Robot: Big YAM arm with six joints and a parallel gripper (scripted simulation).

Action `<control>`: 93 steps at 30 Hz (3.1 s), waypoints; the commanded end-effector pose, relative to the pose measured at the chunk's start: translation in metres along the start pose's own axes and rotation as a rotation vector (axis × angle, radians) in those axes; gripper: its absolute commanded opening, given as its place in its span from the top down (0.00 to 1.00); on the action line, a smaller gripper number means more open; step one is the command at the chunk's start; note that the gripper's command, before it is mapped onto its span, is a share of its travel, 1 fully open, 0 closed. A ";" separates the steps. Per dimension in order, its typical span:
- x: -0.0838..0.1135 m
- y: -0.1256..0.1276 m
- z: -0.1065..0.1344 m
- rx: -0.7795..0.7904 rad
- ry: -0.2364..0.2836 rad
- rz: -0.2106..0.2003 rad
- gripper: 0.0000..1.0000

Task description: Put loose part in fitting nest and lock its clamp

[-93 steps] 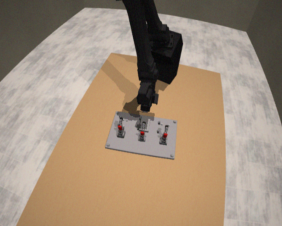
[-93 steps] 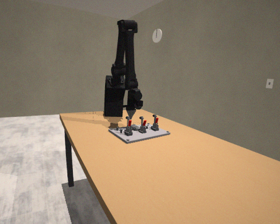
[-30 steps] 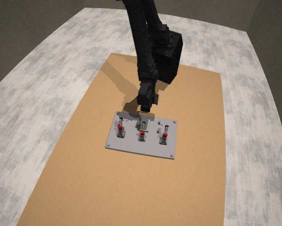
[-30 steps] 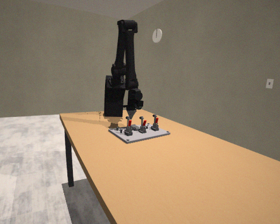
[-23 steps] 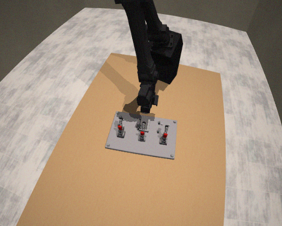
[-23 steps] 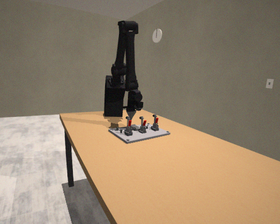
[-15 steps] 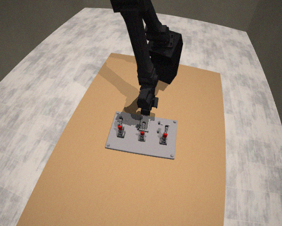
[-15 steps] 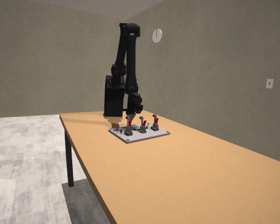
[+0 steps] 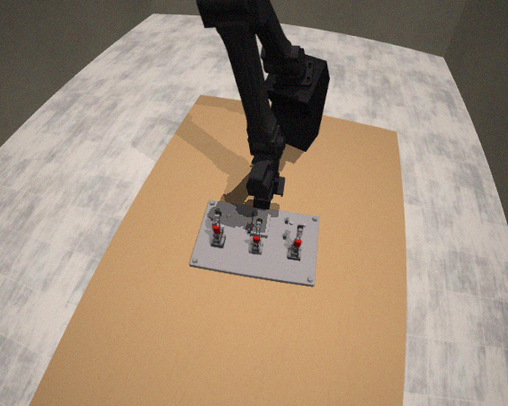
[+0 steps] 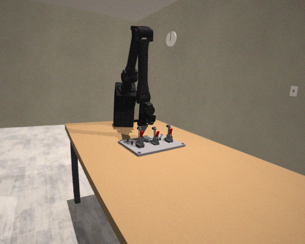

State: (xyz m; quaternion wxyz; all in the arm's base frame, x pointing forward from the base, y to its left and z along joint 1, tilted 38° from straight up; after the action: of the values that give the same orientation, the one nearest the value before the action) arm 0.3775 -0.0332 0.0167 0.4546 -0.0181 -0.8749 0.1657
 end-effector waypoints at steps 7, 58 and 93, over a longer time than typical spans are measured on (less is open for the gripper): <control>-0.004 -0.002 -0.003 0.003 -0.010 0.004 1.00; -0.006 -0.001 -0.016 0.002 -0.007 -0.002 1.00; 0.023 0.005 0.010 0.000 -0.005 -0.004 1.00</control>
State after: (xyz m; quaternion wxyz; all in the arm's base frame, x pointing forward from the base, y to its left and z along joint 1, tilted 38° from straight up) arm 0.3696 -0.0332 0.0176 0.4519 -0.0179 -0.8761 0.1671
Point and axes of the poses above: the point where the finger pads meet when closed, its own x axis back along the fingers, its own y axis across the jaws, z = x × y, the point moved 6 cm from there along x, back along the fingers, and after that the axes turned 9 degrees about x, right-handed, at the moved point
